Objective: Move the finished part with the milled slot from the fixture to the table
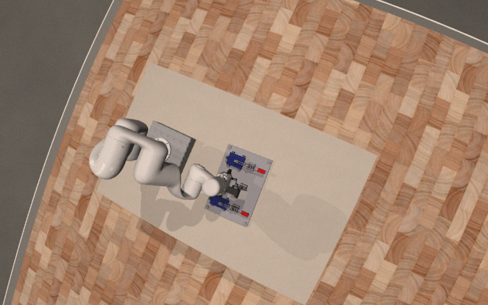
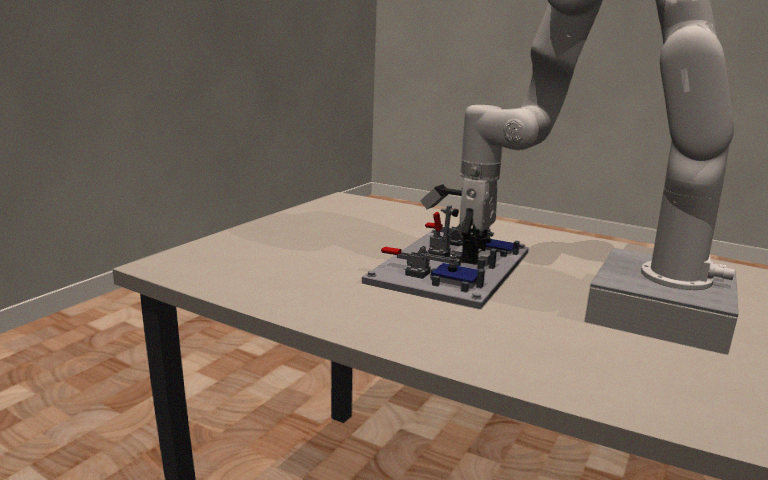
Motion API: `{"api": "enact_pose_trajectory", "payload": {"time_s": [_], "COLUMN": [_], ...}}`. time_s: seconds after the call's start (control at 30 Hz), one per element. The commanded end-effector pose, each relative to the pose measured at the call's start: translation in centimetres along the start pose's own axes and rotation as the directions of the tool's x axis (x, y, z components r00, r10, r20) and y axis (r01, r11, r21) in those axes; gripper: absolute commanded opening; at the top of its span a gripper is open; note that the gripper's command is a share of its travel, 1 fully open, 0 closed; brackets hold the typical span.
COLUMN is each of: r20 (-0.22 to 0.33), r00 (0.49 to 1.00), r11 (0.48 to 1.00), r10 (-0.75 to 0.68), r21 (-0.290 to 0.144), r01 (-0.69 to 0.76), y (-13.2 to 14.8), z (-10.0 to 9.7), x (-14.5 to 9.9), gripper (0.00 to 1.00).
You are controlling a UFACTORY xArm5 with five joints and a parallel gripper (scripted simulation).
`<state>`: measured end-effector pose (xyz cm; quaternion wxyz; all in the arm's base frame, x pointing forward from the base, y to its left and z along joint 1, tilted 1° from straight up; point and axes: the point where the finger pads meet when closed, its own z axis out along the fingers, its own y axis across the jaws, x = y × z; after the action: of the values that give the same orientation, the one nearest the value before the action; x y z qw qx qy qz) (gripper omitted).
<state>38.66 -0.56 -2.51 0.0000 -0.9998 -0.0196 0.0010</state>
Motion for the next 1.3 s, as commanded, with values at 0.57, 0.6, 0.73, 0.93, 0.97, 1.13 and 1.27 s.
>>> {"api": "enact_pose_trajectory", "payload": {"time_s": [0.57, 0.6, 0.73, 0.93, 0.97, 1.13, 1.27], "r20": [-0.004, -0.004, -0.004, -0.004, -0.004, -0.004, -0.004], "r00": [1.000, 1.000, 1.000, 1.000, 1.000, 1.000, 1.000], "r11": [1.000, 1.000, 1.000, 1.000, 1.000, 1.000, 1.000], "r10": [0.000, 0.000, 0.000, 0.000, 0.000, 0.000, 0.000], "r21": [0.000, 0.000, 0.000, 0.000, 0.000, 0.000, 0.000], "r01": [0.000, 0.000, 0.000, 0.000, 0.000, 0.000, 0.000], "y": [0.0, 0.0, 0.0, 0.0, 0.0, 0.0, 0.0], "z": [-1.7, -1.7, -2.1, -2.7, -2.8, -3.1, -3.3], "x": [0.1, 0.1, 0.1, 0.1, 0.1, 0.1, 0.1], "gripper": [0.00, 0.00, 0.00, 0.00, 0.00, 0.00, 0.00]}}
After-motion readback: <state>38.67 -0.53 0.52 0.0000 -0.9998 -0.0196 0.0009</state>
